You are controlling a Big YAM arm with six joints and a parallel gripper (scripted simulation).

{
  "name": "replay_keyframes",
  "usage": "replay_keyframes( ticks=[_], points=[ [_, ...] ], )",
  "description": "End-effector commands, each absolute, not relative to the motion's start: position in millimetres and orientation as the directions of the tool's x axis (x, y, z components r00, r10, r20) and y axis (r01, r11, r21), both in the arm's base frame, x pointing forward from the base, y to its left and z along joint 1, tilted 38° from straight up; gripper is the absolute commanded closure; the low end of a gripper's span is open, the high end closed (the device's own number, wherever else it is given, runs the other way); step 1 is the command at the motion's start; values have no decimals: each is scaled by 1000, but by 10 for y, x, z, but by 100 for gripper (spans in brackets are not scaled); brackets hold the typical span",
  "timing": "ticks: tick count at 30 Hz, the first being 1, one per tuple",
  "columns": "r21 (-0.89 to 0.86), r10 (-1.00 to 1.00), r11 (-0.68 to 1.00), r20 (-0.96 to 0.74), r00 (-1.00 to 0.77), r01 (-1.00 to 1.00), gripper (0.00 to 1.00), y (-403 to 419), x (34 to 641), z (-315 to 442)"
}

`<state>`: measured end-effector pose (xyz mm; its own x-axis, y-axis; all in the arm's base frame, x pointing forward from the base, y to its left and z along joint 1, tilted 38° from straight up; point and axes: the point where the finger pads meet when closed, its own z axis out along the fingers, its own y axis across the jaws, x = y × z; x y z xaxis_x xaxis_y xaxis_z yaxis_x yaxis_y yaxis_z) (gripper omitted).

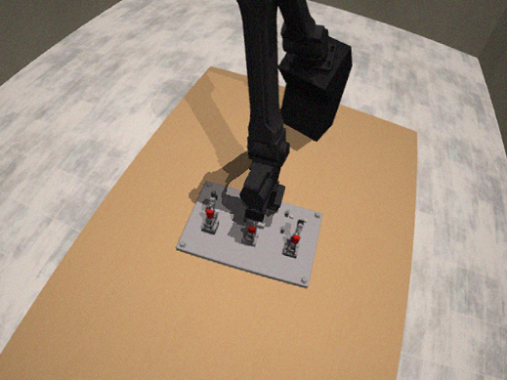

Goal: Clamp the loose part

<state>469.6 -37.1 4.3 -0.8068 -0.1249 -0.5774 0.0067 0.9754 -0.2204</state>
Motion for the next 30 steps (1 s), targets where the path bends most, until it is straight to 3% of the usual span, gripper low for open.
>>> replay_keyframes(
  ticks=[1, 30],
  points=[
    [-225, -128, 974, -581, -804, 7, 100, -406, 4731, 80],
    [-225, -128, 974, -580, -804, 7, 100, -405, 4733, 108]
  ],
)
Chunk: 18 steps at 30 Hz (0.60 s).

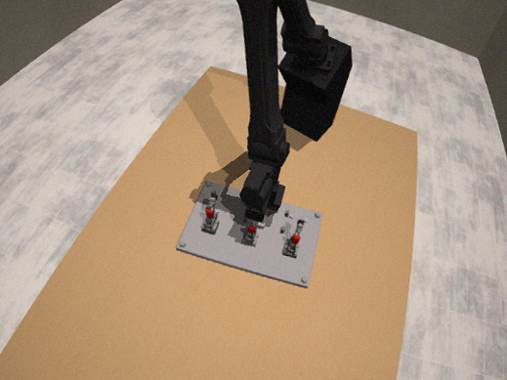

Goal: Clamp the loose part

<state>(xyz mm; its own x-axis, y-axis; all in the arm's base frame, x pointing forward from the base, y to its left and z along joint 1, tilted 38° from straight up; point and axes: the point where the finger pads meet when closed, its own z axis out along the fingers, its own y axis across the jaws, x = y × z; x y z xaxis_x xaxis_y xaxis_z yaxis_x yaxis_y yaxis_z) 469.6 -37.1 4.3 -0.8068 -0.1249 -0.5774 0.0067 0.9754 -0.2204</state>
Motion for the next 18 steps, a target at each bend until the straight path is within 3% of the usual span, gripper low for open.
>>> replay_keyframes(
  ticks=[1, 18],
  points=[
    [-225, -128, 974, -580, -804, 7, 100, -405, 4733, 108],
    [-224, -128, 974, -573, -810, 5, 100, -404, 4667, -23]
  ],
)
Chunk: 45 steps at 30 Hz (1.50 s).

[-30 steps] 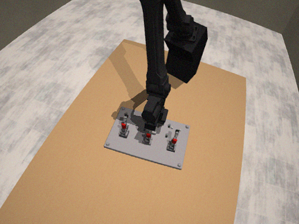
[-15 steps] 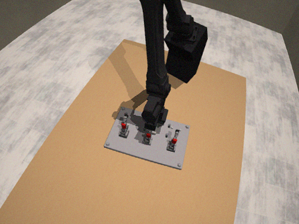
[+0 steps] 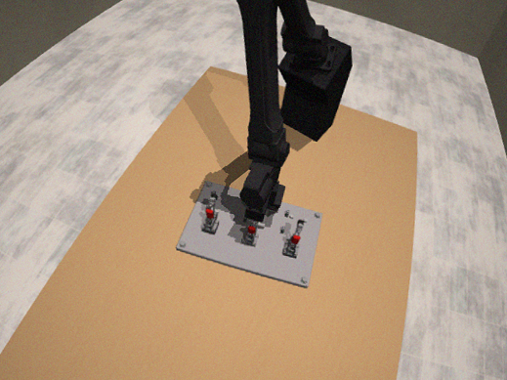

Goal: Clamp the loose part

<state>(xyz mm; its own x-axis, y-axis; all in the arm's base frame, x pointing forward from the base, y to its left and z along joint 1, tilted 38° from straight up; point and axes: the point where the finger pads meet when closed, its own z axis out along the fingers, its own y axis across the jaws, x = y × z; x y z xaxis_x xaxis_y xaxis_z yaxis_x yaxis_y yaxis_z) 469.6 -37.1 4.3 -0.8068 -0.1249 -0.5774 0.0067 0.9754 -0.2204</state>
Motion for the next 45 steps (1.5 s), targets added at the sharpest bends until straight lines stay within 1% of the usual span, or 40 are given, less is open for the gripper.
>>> replay_keyframes(
  ticks=[1, 8, 9, 45],
  points=[
    [-224, -128, 974, -573, -810, 5, 100, -404, 4667, -23],
    [-224, -128, 974, -573, -810, 5, 100, -404, 4667, -23],
    [-224, -128, 974, -573, -810, 5, 8, -404, 4667, -23],
    [-224, -128, 975, -582, -803, 7, 8, -398, 4676, 29]
  ],
)
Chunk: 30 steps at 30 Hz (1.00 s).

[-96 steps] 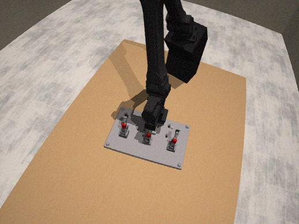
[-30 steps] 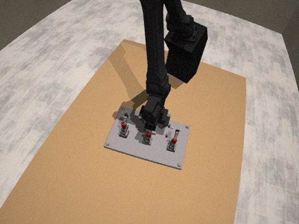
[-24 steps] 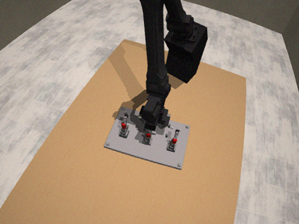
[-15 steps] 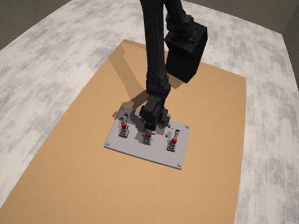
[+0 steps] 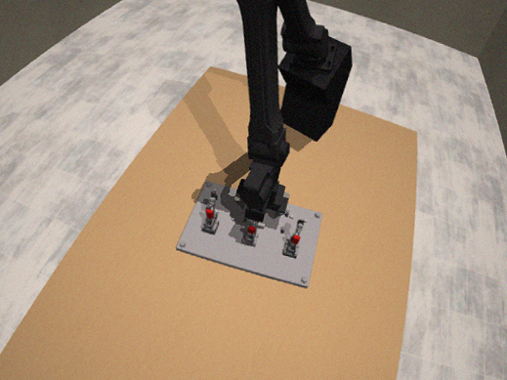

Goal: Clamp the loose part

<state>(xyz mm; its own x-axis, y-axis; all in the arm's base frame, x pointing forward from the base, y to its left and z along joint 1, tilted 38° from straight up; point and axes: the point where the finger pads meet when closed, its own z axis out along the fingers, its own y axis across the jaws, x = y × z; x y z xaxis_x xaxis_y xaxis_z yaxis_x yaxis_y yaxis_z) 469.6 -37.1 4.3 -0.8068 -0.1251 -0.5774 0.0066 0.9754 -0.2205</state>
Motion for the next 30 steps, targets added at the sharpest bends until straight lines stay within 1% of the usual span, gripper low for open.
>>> replay_keyframes(
  ticks=[1, 21, 30],
  points=[
    [-224, -128, 975, -593, -795, 10, 8, -392, 4690, 96],
    [-216, -124, 976, -584, -802, 6, 8, -235, 4349, 496],
    [-218, -123, 976, -583, -803, 8, 8, -243, 4305, 551]
  ],
)
